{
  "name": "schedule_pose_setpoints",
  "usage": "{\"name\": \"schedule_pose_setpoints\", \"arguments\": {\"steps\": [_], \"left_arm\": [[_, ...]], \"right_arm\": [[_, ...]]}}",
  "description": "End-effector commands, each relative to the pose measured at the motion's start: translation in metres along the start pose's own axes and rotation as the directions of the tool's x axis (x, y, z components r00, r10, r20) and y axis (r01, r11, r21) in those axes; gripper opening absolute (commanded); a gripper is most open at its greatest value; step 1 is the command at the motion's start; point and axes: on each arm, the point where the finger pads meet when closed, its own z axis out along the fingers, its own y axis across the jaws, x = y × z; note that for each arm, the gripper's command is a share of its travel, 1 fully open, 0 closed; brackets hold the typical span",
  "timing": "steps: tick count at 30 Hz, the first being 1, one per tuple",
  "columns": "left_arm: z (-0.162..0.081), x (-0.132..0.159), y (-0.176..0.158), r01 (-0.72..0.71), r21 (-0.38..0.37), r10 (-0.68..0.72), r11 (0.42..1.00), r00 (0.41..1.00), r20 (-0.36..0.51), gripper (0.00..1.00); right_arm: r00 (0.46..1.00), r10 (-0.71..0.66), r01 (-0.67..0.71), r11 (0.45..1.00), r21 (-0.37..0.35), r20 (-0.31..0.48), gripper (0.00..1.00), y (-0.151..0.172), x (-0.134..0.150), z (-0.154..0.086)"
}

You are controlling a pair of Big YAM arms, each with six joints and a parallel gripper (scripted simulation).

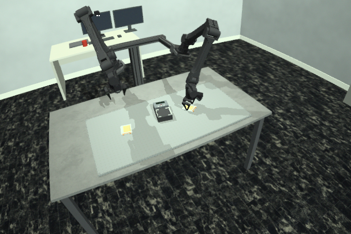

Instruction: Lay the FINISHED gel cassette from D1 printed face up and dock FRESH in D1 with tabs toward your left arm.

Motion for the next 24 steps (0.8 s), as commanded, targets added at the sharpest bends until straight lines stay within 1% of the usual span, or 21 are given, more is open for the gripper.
{"name": "schedule_pose_setpoints", "arguments": {"steps": [1, 24], "left_arm": [[0.0082, 0.0004, 0.0024, 0.0, -0.001, 0.0, 1.0, 1.0, -0.002, 0.98], [0.0122, 0.0011, 0.0032, 0.001, -0.003, -0.001, 1.0, 1.0, -0.004, 0.98]], "right_arm": [[1.0, -0.001, 0.0, 1.0, 0.003, 0.025, 1.0, 0.0013, -0.0153, -0.0086], [1.0, -0.001, 0.0, 1.0, 0.003, 0.025, 1.0, 0.0013, -0.0153, -0.0086]]}}
